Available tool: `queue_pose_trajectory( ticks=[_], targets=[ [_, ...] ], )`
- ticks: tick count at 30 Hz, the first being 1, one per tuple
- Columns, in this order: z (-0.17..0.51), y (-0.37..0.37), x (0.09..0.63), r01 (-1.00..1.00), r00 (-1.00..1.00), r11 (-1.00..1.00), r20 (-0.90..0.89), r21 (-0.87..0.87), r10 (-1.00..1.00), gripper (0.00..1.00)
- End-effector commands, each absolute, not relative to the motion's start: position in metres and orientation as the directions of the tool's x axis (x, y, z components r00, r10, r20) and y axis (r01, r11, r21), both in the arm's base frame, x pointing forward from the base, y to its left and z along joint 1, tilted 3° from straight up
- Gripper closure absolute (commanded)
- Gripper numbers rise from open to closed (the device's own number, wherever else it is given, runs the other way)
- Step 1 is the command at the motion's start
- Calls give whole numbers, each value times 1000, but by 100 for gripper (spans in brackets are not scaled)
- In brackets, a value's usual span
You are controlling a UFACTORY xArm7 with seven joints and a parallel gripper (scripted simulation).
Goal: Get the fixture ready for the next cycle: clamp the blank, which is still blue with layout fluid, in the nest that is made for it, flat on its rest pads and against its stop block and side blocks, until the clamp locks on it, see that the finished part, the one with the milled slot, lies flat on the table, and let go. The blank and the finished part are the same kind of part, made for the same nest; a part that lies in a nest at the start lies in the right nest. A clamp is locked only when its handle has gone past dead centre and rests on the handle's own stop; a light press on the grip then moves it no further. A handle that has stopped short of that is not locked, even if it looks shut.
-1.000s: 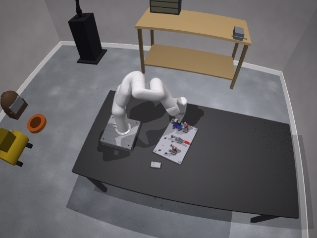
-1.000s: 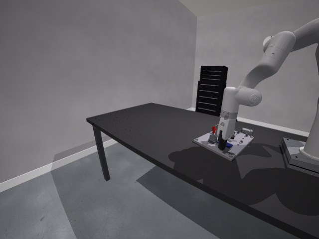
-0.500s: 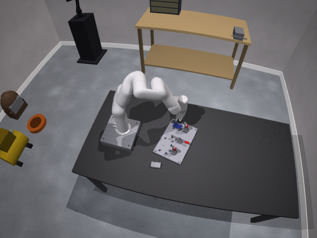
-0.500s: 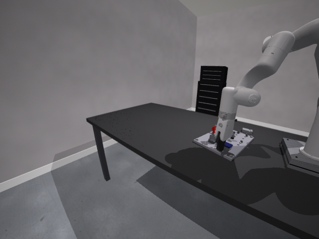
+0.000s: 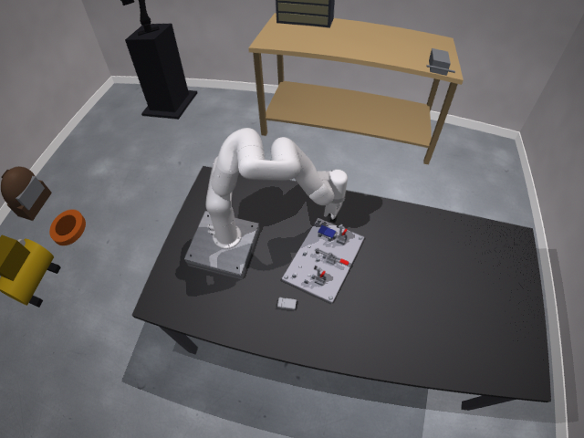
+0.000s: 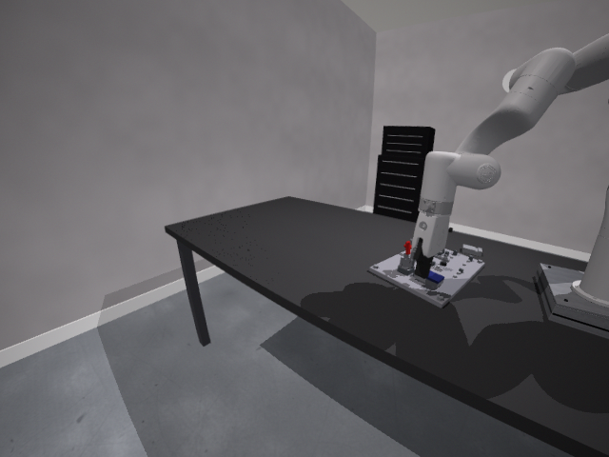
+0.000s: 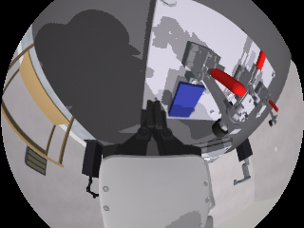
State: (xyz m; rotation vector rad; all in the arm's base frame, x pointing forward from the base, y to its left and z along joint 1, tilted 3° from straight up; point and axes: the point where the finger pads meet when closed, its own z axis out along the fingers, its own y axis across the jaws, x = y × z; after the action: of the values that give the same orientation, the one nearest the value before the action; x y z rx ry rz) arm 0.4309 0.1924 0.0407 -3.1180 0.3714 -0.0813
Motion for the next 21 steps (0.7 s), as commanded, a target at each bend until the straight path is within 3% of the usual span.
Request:
queue_pose_trajectory(
  ticks=[1, 9, 10, 17, 21],
  targets=[
    [48, 193, 431, -234, 971, -972, 53, -8, -235, 100],
    [49, 193, 431, -234, 971, -972, 53, -8, -235, 100],
    [49, 193, 431, -234, 971, -972, 53, -8, -235, 53],
    [78, 193, 430, -234, 971, -972, 53, -8, -235, 53],
    [130, 193, 427, -234, 971, -972, 53, -8, -235, 53]
  ],
)
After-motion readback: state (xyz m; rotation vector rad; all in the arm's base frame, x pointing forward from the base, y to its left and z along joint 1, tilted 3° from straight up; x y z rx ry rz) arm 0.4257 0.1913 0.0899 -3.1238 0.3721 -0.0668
